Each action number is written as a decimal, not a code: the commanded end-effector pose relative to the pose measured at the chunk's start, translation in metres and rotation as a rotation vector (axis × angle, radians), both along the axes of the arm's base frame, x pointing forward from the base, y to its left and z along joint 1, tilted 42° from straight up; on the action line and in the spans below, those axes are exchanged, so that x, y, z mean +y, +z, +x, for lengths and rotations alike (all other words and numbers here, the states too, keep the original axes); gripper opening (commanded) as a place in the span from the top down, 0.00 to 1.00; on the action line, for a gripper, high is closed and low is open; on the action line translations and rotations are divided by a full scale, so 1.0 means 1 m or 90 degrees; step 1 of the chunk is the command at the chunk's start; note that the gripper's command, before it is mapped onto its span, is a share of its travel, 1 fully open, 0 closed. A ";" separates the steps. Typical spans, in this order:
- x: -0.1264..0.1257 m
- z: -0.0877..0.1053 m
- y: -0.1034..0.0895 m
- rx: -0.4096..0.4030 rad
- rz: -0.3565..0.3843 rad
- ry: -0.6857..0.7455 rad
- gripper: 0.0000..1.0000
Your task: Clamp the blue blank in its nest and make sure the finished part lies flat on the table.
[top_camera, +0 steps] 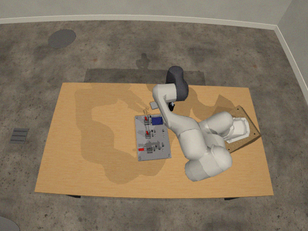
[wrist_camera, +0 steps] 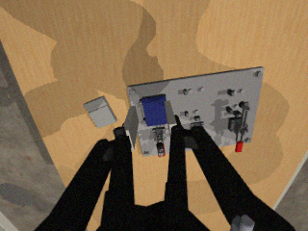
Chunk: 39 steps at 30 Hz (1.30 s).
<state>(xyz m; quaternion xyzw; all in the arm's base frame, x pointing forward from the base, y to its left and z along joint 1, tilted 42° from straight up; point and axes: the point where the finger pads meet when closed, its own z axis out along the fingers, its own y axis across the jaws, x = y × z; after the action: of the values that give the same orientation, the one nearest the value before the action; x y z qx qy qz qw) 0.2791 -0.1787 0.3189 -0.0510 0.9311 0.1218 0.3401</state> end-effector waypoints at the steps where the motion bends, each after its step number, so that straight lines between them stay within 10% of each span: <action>1: 0.001 0.001 -0.003 0.002 0.001 -0.002 0.72; 17: 0.016 0.037 -0.044 0.002 0.001 -0.002 0.72; 31: 0.017 0.142 0.044 0.002 0.001 -0.002 0.72; 39: 0.017 0.155 0.056 0.002 0.001 -0.002 0.72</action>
<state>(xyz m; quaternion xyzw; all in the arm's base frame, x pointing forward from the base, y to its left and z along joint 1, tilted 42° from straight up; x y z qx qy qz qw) 0.4306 -0.1604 0.3718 -0.0798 0.9306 0.1119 0.3391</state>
